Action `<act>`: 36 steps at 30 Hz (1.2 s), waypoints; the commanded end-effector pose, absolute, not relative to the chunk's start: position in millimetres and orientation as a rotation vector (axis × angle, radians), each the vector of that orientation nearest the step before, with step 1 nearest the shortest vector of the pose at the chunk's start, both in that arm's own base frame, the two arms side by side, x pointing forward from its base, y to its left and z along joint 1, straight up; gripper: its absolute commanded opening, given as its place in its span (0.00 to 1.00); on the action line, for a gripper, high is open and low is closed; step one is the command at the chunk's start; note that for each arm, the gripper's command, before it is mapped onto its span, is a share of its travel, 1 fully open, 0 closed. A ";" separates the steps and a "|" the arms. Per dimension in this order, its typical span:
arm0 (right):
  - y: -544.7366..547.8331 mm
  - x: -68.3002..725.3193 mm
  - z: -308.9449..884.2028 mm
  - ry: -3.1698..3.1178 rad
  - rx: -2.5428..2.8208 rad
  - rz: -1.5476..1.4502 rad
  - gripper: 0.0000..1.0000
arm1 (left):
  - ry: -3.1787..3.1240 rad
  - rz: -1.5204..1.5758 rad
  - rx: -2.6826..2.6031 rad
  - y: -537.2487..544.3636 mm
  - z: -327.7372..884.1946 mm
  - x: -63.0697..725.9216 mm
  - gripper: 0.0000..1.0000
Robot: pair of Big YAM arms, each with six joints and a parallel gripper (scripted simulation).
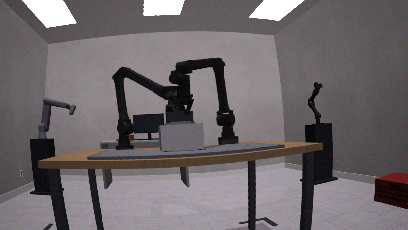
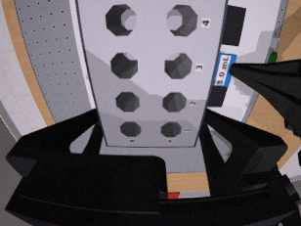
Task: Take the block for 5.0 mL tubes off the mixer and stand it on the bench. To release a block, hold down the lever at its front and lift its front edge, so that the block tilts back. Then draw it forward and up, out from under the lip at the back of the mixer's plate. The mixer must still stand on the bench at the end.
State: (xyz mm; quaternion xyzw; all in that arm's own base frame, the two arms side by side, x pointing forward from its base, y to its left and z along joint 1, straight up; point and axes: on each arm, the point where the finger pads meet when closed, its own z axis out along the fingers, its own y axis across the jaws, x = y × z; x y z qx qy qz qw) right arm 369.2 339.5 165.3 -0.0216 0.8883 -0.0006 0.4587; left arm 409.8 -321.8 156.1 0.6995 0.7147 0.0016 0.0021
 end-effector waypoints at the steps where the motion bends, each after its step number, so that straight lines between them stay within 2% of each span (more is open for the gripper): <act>1: 334.7 367.3 162.4 2.196 -0.042 0.006 0.00 | 2.217 0.010 2.165 -330.4 165.5 427.5 0.00; 36: 345.5 382.1 173.4 2.188 -0.045 -0.011 0.00 | 2.217 0.010 2.165 -330.4 165.5 427.5 0.00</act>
